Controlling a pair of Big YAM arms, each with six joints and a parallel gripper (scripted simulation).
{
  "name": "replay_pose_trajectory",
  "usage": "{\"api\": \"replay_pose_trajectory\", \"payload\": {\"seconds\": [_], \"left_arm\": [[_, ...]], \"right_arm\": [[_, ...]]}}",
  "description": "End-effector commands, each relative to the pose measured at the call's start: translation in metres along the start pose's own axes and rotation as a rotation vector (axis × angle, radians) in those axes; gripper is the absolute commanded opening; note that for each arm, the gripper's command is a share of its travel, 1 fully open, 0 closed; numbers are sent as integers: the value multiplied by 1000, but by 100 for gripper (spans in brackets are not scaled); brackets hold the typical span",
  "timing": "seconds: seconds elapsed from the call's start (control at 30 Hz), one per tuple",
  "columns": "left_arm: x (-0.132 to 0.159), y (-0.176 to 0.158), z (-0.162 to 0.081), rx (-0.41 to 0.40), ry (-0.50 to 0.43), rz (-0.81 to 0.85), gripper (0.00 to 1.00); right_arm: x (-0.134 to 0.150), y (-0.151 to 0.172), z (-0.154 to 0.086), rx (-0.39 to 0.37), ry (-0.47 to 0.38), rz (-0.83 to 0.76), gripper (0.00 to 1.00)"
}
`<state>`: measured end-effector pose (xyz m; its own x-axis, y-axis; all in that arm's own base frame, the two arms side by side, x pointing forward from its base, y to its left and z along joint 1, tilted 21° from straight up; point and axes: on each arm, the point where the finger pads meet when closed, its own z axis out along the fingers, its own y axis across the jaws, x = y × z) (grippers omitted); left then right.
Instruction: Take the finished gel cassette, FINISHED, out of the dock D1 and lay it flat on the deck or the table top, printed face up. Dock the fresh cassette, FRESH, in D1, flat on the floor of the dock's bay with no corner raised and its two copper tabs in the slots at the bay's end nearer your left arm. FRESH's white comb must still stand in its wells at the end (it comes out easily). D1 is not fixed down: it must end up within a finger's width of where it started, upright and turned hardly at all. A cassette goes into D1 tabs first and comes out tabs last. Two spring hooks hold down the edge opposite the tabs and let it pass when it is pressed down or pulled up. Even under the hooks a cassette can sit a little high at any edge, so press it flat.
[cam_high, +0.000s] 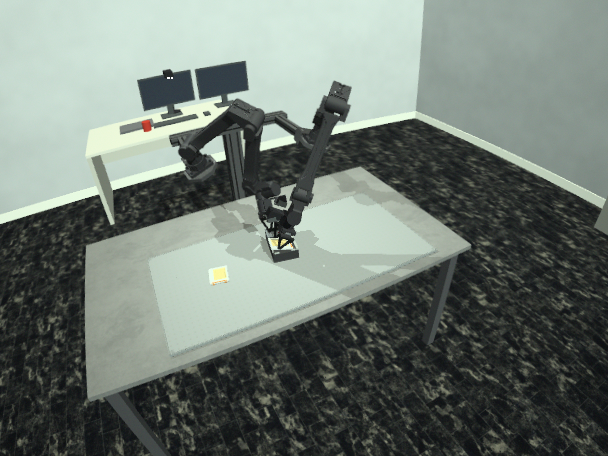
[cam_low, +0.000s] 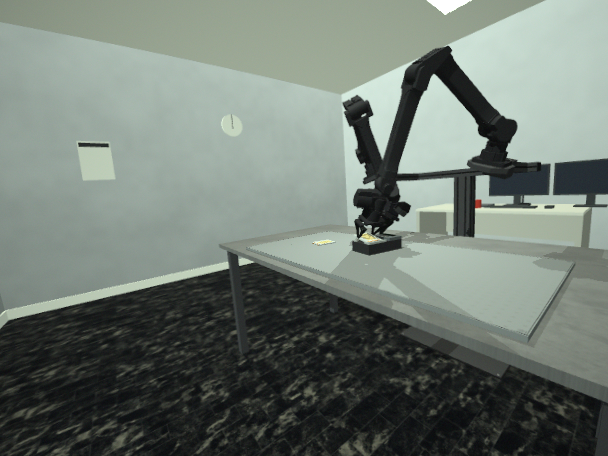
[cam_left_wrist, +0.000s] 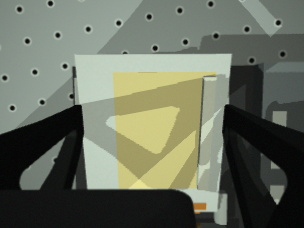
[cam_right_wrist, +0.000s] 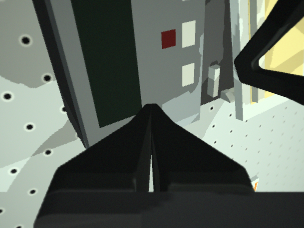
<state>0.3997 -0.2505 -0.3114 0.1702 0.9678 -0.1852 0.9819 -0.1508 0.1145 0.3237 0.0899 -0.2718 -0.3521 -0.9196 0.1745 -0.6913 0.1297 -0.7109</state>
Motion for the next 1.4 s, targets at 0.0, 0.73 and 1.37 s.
{"api": "replay_pose_trajectory", "payload": {"seconds": [0.0,0.73,1.37], "left_arm": [[0,3,-4,-7,-4,3,0],[3,3,-6,-7,-4,3,0],[5,3,-7,-7,-4,3,0]], "right_arm": [[30,48,18,-95,58,-65,0],[30,48,18,-95,58,-65,0],[30,48,18,-95,58,-65,0]]}}
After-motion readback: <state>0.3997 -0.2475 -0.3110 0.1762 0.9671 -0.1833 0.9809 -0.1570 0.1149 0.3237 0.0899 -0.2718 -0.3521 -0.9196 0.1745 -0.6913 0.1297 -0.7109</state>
